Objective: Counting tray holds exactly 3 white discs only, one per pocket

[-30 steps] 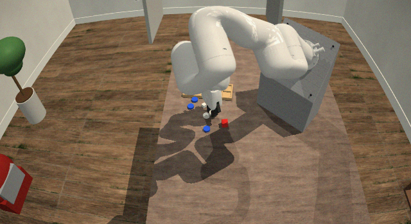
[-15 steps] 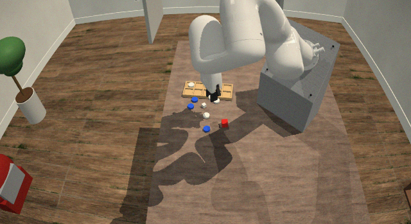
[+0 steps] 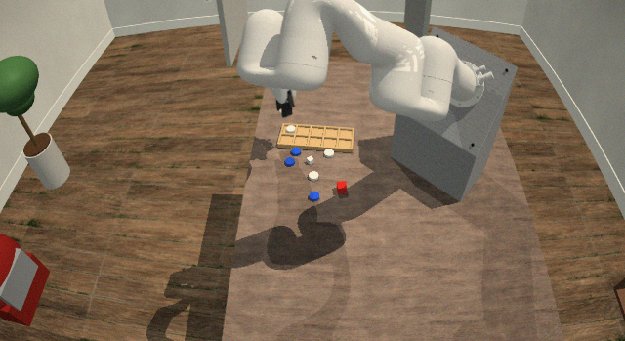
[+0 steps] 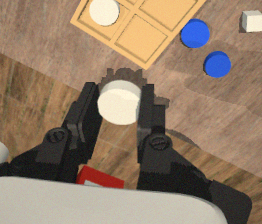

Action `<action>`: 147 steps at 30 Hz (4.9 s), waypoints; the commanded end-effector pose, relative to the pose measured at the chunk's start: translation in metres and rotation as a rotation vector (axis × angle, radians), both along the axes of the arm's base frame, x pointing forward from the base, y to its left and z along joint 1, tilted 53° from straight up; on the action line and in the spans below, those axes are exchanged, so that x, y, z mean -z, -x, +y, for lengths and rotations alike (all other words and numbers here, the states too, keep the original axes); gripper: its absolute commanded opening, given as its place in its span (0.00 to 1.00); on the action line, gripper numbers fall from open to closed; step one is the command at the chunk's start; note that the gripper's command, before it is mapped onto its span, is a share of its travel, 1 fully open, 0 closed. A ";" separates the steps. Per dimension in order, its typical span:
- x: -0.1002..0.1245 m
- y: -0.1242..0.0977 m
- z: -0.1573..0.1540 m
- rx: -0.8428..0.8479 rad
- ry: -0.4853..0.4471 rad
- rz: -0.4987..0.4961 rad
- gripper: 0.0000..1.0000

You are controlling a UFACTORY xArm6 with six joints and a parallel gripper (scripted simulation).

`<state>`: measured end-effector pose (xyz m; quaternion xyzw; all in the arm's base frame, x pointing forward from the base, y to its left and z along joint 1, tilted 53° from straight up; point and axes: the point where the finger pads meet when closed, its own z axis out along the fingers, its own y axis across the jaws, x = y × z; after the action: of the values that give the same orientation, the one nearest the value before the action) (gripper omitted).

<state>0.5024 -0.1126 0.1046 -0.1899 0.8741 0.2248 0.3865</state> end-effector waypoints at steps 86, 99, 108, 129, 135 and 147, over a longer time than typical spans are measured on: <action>0.005 -0.009 0.010 -0.006 -0.005 -0.002 0.47; -0.002 -0.001 0.004 -0.006 -0.004 -0.001 0.47; -0.002 -0.001 0.004 -0.006 -0.004 -0.001 0.47; -0.017 0.015 0.057 0.043 -0.051 0.039 0.47; -0.029 0.079 0.149 0.151 -0.158 0.141 0.47; 0.008 0.040 0.184 0.150 -0.159 0.141 0.47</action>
<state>0.4576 0.0677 0.1045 -0.0773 0.8890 0.2769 0.3564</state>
